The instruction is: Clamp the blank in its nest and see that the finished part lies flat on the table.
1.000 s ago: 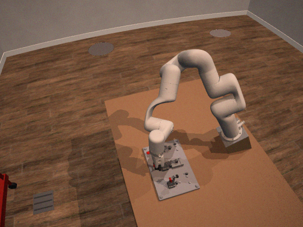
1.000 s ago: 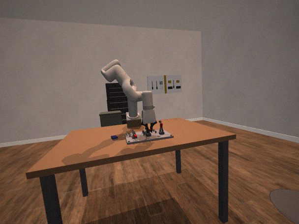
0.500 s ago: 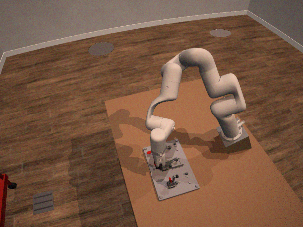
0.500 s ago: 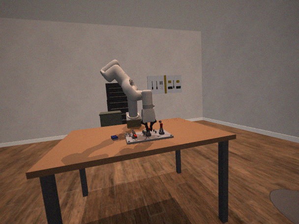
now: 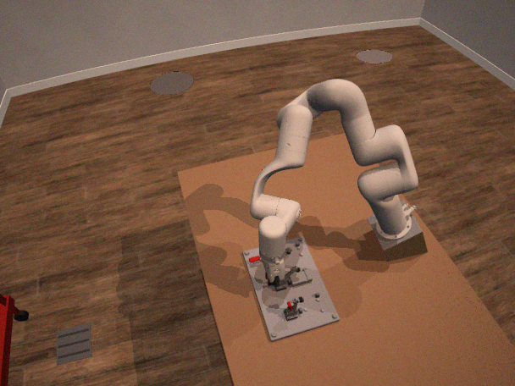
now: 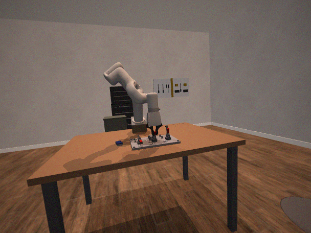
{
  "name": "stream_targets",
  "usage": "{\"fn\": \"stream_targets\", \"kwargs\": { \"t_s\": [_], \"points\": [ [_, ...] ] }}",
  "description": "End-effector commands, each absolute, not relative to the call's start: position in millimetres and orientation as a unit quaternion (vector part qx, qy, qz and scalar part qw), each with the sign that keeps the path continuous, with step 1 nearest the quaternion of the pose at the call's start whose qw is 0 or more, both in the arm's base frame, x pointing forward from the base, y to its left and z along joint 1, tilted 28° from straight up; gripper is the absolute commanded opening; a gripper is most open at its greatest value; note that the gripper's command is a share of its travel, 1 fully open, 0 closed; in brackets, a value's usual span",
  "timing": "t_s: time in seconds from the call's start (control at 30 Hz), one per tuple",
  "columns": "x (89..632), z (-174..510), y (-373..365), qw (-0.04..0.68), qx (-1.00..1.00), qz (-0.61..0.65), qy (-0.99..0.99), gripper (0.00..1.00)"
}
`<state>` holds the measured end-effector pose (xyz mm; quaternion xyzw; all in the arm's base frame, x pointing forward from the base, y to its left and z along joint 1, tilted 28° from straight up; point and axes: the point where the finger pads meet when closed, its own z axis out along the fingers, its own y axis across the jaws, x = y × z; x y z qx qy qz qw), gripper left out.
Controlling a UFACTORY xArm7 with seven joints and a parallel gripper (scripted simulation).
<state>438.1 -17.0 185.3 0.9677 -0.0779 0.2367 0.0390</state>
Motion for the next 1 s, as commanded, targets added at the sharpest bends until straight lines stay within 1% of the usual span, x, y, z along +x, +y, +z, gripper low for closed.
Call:
{"fn": "stream_targets", "kwargs": {
  "t_s": [0.0,0.97],
  "points": [
    [434.4,184.4,-15.9,0.039,0.968,0.236,-0.077,0.00],
    [418.7,178.5,-13.4,0.039,0.968,0.236,-0.077,0.00]
  ]
}}
